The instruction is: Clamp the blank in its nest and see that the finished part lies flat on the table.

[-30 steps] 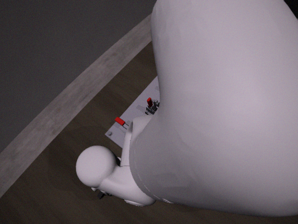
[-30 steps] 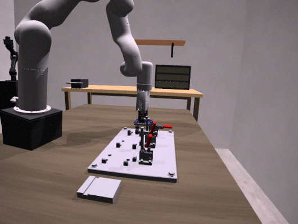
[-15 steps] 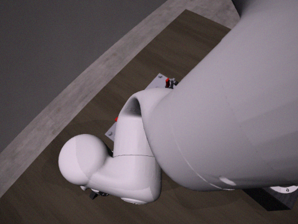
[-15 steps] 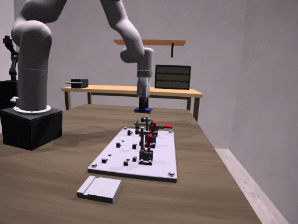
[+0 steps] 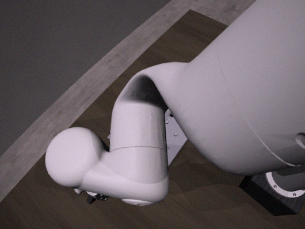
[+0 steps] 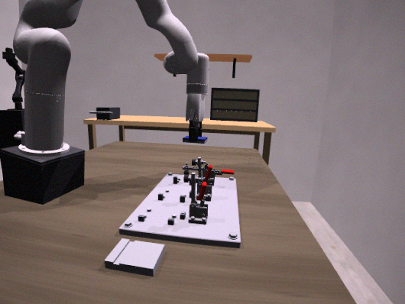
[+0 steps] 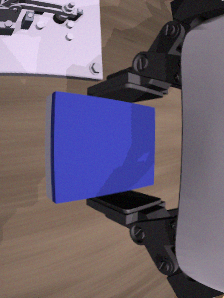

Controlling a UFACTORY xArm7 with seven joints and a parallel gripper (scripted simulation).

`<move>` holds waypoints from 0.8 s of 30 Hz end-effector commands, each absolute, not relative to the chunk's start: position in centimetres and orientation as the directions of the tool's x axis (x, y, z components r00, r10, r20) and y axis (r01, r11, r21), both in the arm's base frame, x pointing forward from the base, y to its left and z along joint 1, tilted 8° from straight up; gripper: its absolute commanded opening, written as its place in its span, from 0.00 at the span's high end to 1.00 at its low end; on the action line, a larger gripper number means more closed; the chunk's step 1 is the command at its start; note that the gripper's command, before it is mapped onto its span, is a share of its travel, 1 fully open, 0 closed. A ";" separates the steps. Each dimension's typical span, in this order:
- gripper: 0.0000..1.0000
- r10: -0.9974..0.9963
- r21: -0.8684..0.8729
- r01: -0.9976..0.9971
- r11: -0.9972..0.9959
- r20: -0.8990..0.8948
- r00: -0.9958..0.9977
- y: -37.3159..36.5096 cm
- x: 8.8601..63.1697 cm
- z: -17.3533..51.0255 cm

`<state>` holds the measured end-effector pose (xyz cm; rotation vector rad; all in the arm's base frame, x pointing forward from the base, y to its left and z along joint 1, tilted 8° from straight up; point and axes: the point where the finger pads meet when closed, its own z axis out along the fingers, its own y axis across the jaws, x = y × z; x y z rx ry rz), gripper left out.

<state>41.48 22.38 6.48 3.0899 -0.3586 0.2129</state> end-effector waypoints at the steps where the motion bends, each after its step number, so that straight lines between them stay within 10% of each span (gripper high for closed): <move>1: 1.00 -0.226 0.004 -0.229 -0.973 0.141 0.964 22.5 41.6 6.8; 24: 1.00 -0.151 0.015 -0.155 -0.988 0.140 0.979 22.5 41.6 6.8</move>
